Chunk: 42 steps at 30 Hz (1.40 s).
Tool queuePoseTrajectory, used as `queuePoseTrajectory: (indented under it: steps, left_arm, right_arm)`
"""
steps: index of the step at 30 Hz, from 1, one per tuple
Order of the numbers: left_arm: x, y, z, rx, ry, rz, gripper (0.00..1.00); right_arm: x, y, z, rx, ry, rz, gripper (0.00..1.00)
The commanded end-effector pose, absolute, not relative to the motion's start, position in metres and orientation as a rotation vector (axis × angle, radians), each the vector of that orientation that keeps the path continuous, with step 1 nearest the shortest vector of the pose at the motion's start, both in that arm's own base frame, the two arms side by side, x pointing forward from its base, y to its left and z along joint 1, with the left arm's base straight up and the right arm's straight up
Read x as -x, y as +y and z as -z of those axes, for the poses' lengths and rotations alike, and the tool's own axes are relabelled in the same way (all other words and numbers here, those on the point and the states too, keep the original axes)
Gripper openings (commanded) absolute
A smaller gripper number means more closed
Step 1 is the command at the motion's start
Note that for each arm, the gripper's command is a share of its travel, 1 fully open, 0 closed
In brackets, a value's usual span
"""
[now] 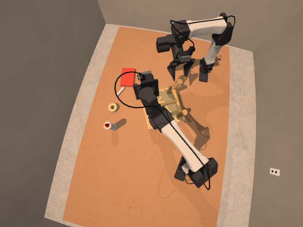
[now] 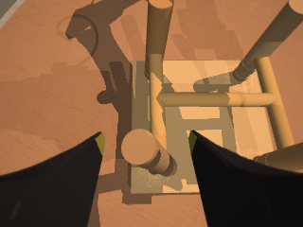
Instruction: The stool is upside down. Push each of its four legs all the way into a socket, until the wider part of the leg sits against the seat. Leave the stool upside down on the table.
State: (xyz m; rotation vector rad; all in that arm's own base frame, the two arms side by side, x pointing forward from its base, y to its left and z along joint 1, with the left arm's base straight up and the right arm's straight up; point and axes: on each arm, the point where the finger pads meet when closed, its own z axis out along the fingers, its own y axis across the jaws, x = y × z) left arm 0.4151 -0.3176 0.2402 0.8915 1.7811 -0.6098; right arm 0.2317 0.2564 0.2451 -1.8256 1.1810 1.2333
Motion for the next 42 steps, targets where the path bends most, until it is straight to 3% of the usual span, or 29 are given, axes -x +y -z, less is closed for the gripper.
queuePoseTrajectory:
  steps: [1, 42]
  left_arm:
    - [-0.408, -0.311, -0.243, -0.878, 1.786, 0.606, 0.74]
    - [-0.424, -0.314, -0.259, -0.859, 1.739, 0.598, 0.74]
  right_arm:
    - [-0.228, 0.256, -0.250, 1.819, 1.186, -1.241, 0.74]
    - [-0.228, 0.259, -0.244, 1.828, 1.195, -1.263, 0.74]
